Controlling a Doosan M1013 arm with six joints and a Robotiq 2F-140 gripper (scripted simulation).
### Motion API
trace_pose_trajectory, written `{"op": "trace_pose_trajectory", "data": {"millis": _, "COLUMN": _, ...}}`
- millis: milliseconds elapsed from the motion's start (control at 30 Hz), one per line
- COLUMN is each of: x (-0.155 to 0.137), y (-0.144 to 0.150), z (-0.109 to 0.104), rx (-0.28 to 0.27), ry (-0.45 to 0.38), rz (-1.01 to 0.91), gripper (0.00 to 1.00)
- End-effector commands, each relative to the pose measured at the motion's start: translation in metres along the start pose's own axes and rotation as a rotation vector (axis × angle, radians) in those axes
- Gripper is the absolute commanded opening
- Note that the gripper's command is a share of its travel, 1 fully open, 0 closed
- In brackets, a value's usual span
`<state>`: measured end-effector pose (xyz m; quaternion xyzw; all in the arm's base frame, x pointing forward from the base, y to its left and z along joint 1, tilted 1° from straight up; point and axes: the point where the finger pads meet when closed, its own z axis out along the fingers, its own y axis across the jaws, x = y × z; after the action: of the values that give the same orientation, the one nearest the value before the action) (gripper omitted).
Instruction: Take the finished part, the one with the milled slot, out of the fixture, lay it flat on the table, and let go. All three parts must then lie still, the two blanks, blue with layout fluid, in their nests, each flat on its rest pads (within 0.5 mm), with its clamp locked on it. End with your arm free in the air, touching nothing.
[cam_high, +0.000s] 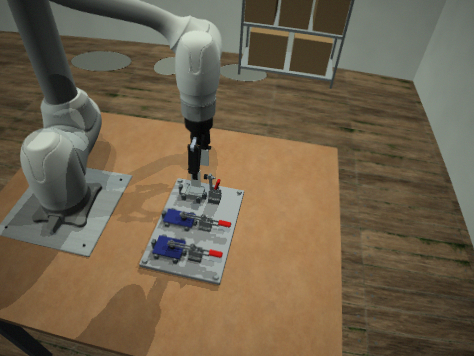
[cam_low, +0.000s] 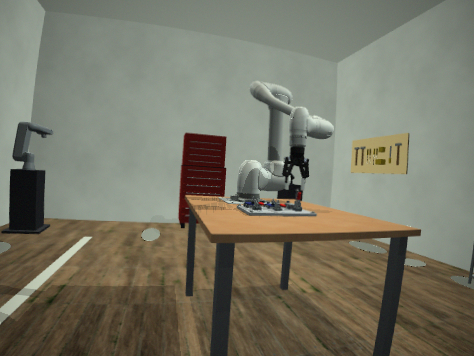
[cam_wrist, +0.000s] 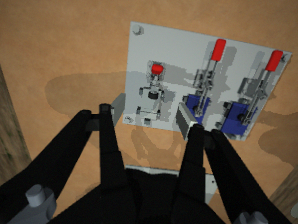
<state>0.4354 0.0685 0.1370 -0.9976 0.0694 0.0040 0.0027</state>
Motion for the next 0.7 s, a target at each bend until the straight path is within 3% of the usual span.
{"op": "trace_pose_trajectory", "data": {"millis": 0, "x": -0.009, "y": 0.000, "z": 0.000, "rx": 0.000, "ry": 0.000, "rz": 0.000, "gripper": 0.58}}
{"op": "trace_pose_trajectory", "data": {"millis": 667, "x": -0.027, "y": 0.000, "z": 0.000, "rx": 0.000, "ry": 0.000, "rz": 0.000, "gripper": 0.58}}
